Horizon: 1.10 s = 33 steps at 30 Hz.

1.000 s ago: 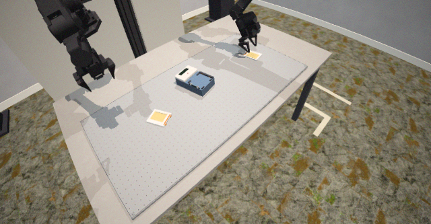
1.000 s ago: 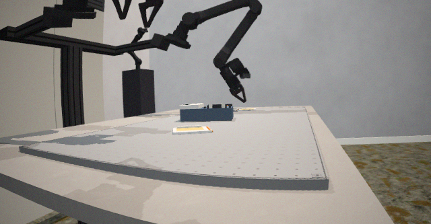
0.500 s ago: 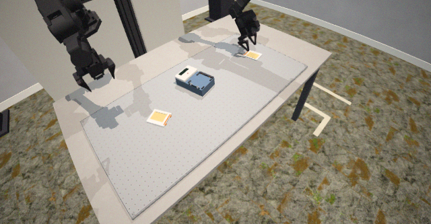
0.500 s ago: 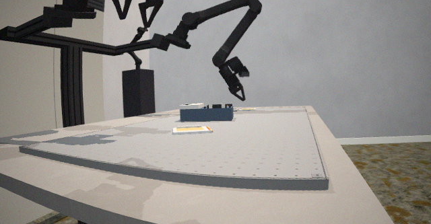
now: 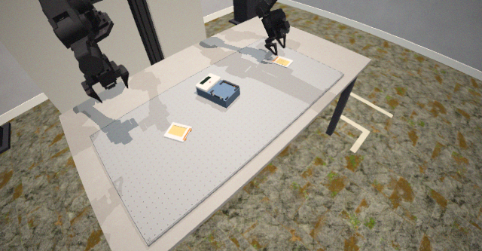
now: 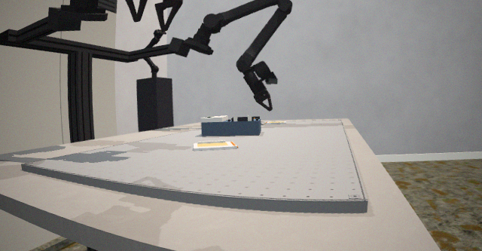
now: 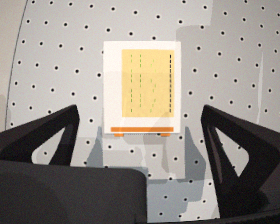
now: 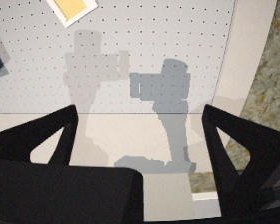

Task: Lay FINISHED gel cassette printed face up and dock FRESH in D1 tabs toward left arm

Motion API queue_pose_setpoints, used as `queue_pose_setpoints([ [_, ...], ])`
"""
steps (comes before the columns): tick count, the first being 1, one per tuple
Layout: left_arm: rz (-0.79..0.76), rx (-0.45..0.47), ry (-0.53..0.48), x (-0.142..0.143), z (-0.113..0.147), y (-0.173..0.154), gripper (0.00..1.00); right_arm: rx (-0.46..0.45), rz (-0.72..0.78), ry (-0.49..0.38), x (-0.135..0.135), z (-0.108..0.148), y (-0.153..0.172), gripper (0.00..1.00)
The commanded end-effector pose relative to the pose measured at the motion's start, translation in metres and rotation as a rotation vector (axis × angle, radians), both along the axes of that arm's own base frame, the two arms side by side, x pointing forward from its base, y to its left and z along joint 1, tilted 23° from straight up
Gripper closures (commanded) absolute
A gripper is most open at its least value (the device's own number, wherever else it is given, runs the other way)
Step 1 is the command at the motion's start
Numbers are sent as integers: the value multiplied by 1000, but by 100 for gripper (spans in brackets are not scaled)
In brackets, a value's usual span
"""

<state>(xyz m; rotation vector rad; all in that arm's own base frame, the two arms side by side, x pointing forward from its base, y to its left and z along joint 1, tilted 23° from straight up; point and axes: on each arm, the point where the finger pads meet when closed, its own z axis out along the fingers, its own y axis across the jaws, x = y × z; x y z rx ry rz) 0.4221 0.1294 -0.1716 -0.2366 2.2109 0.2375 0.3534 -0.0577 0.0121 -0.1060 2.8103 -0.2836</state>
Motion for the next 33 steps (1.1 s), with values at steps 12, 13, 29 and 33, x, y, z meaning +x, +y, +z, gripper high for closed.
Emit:
queue_pose_setpoints([
  [12,-76,-12,371,-22,65,-14,2,-3,10,-34,14,16,-1,0],
  [13,-82,-14,404,-24,70,-14,2,-3,10,-34,14,16,-1,0],
  [29,-108,-19,543,-44,137,-22,2,-3,10,-34,14,16,-1,0],
  [33,-108,-19,543,-50,156,-24,2,-3,10,-34,14,16,-1,0],
])
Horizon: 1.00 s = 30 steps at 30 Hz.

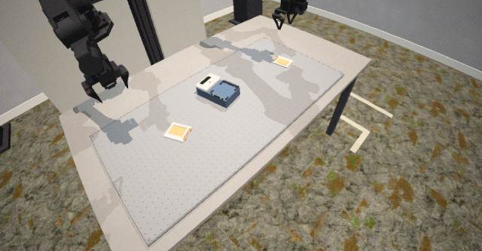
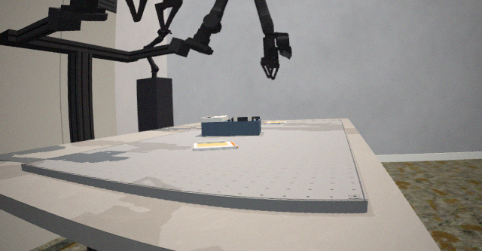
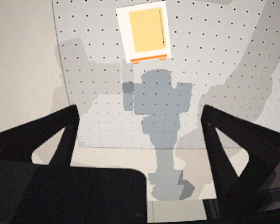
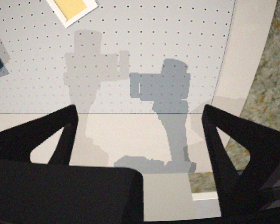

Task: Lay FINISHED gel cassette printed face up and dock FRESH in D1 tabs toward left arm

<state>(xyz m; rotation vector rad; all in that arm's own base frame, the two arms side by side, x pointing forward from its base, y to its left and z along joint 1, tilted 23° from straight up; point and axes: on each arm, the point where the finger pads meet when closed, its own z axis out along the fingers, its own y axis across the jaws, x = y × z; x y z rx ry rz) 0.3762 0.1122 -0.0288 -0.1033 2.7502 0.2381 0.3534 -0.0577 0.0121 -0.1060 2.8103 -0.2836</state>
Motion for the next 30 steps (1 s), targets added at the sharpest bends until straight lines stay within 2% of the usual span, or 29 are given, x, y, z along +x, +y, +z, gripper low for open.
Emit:
queue_pose_setpoints([
  [1,-27,8,7,-5,17,-8,2,-3,10,-34,14,16,-1,0],
  [11,-27,8,7,-20,65,-13,2,-3,10,-34,14,16,-1,0],
  [30,-27,8,7,-21,67,-14,0,-5,42,-40,16,12,1,2],
])
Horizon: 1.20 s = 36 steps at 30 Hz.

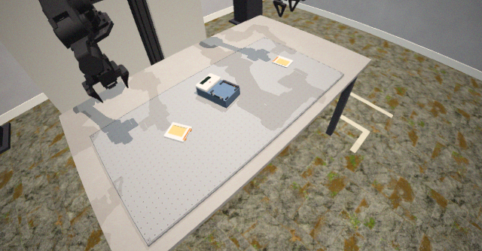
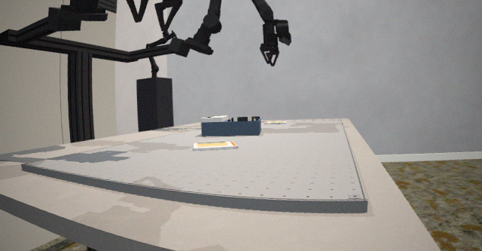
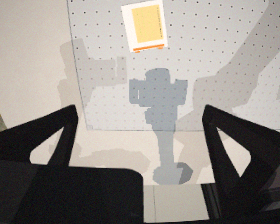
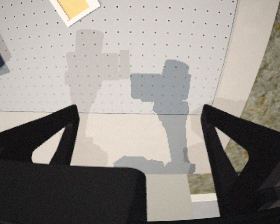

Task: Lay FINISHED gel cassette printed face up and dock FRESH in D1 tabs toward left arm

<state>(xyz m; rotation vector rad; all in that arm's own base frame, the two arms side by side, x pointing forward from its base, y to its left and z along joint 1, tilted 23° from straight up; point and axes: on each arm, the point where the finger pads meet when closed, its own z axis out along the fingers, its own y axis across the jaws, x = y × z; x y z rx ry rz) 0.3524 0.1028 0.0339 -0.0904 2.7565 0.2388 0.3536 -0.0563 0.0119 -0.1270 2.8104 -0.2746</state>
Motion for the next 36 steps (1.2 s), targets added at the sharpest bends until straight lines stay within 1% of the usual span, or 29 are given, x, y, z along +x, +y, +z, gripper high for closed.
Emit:
queue_pose_setpoints([
  [1,-18,6,0,3,4,-4,0,-10,59,-51,18,8,1,2],
  [3,-18,6,0,3,4,-4,0,-14,122,-71,23,0,5,2],
  [6,-18,6,0,3,4,-4,0,-14,125,-72,30,-12,10,2],
  [8,-18,6,0,3,4,-4,0,-18,172,-94,35,-20,13,2],
  [11,-18,6,0,3,4,-4,0,-18,172,-94,43,-31,19,2],
  [15,-18,6,0,3,4,-4,0,-26,248,-130,54,-46,26,2],
  [17,-18,6,0,3,4,-4,0,-26,248,-130,54,-46,26,2],
  [21,-18,6,0,3,4,-4,0,-34,311,-161,64,-61,34,2],
  [25,-18,6,0,3,4,-4,0,-34,311,-161,74,-77,42,2],
  [27,-18,6,0,3,4,-4,0,-40,357,-184,79,-85,46,2],
  [29,-18,6,0,3,4,-4,0,-40,357,-184,83,-93,50,2],
  [31,-18,6,0,3,4,-4,0,-47,403,-207,87,-101,54,2],
  [32,-18,6,0,3,4,-4,0,-47,403,-207,89,-105,57,2],
  [34,-18,6,0,3,4,-4,0,-47,403,-207,89,-105,57,2],
  [36,-18,6,0,3,4,-4,0,-54,449,-231,93,-113,61,2],
])
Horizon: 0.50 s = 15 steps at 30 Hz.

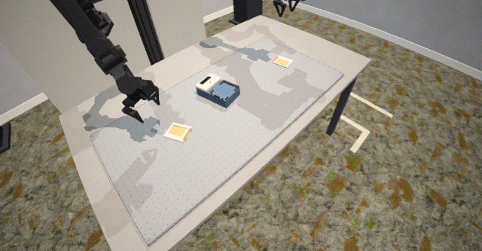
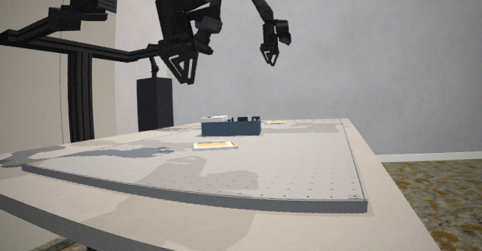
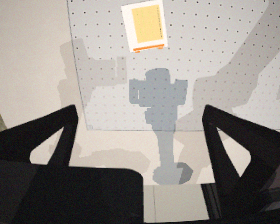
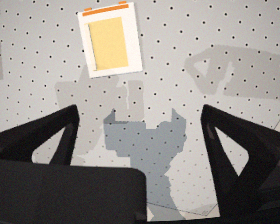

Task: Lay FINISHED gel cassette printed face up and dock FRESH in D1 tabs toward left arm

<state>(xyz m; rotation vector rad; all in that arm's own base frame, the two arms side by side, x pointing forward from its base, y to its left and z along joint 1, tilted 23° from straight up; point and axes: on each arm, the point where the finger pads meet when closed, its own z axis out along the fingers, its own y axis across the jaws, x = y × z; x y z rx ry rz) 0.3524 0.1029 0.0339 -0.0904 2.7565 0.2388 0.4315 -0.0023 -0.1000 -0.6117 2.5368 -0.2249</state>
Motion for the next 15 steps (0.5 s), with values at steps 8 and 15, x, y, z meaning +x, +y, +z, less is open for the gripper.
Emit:
queue_pose_setpoints([
  [8,-18,6,0,3,4,-4,0,-30,136,-95,26,-35,26,2],
  [15,-18,6,0,3,4,-4,0,-34,153,-98,30,-56,37,100],
])
